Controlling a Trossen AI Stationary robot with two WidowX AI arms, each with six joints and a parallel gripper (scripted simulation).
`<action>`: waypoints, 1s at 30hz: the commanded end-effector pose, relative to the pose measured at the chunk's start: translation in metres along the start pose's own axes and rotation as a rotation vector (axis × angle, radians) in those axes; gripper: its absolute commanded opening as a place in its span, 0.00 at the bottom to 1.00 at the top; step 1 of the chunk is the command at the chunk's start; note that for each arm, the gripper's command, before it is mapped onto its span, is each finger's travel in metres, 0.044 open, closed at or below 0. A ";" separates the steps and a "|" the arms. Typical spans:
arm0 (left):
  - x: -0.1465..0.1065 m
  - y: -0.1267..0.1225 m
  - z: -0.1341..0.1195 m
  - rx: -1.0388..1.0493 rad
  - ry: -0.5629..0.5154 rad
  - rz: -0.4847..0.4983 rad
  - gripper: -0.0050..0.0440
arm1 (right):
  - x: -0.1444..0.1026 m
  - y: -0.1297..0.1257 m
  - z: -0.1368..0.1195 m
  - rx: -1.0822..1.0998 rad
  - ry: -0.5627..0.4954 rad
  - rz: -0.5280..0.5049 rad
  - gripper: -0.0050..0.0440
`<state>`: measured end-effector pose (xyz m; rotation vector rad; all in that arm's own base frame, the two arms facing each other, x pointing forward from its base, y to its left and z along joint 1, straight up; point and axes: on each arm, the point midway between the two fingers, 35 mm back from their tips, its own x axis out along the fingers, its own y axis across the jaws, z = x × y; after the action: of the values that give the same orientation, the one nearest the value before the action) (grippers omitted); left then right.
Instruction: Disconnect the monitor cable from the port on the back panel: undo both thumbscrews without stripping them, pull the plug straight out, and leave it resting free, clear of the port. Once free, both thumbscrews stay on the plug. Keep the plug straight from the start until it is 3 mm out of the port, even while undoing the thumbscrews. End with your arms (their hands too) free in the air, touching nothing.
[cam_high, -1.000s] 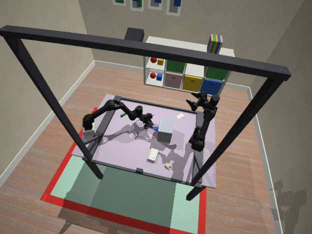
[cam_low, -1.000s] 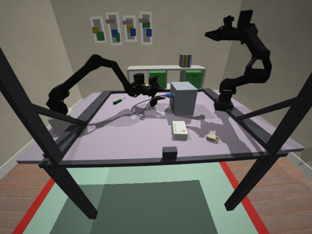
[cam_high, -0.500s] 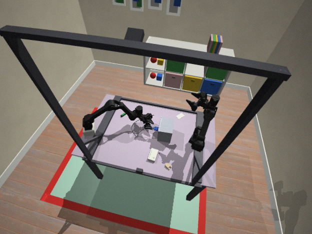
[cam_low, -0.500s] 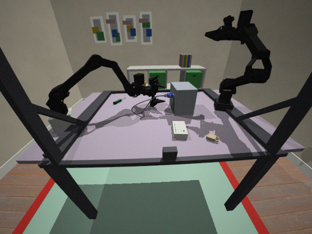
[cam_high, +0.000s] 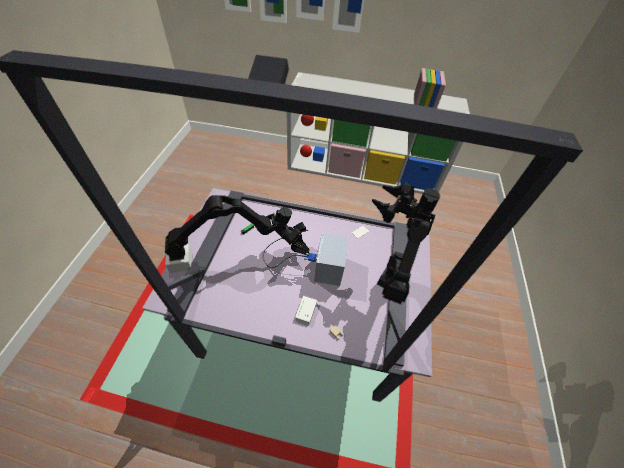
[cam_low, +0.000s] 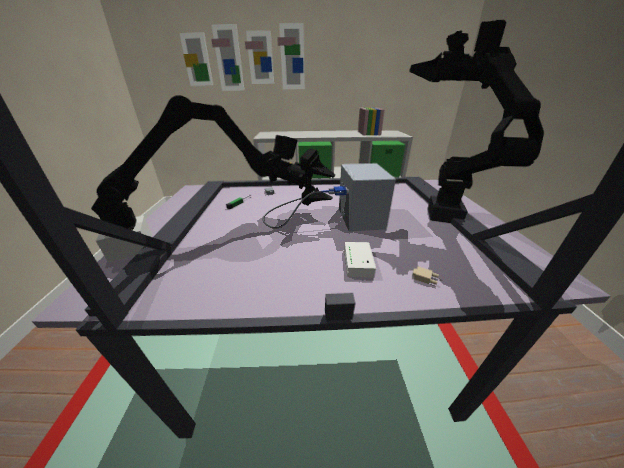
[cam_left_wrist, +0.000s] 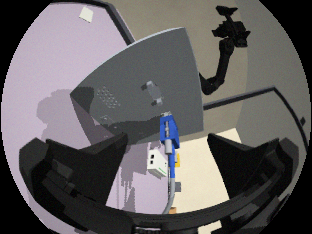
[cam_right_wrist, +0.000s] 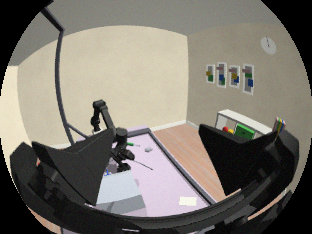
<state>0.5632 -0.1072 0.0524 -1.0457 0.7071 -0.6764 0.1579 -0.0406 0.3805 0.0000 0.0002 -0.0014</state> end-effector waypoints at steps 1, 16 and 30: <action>-0.002 -0.017 0.004 0.099 0.002 0.041 1.00 | 0.000 0.001 0.003 -0.006 -0.001 0.001 1.00; -0.006 -0.018 -0.001 0.198 0.034 0.120 0.66 | 0.000 0.001 0.003 -0.006 -0.001 0.001 1.00; -0.006 -0.018 -0.001 0.198 0.034 0.120 0.10 | 0.000 0.001 0.003 -0.006 -0.001 0.001 1.00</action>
<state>0.5535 -0.1096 0.0544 -0.8215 0.7406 -0.6383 0.1579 -0.0406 0.3805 0.0000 0.0002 -0.0014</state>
